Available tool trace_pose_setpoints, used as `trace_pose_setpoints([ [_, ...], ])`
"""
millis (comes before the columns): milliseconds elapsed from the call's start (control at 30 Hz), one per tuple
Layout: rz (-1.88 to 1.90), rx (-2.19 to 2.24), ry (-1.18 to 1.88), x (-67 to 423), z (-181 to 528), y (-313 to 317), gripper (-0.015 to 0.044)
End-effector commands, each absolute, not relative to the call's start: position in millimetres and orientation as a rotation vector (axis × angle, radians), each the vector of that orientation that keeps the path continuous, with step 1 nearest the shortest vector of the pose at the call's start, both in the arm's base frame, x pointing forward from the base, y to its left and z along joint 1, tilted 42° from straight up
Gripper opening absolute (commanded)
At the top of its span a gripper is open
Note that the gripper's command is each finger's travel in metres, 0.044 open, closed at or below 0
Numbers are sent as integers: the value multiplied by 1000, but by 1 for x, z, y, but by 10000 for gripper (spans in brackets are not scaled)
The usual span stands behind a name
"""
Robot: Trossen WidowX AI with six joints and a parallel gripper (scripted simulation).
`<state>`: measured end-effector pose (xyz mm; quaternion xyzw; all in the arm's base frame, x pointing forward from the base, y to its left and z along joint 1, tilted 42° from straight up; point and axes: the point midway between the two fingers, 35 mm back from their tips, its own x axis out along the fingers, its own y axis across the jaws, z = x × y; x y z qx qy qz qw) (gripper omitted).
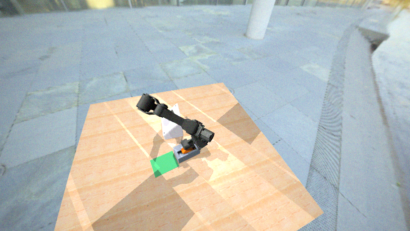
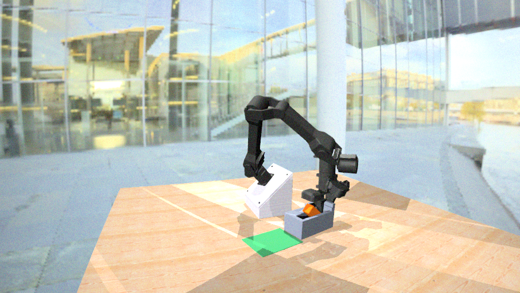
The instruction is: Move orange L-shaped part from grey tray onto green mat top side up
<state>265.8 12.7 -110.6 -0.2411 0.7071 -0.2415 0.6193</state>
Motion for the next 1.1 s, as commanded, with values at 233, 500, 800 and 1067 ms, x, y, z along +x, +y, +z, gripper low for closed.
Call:
trace_pose_setpoints([
  [233, -555, -554, 1626, 266, -111, 13, 180],
  [500, -557, -556, 1630, 266, -110, 19, 180],
  [800, -558, -557, 1637, 272, -85, 46, 180],
  [1067, -558, -557, 1639, 277, -30, 81, 180],
])
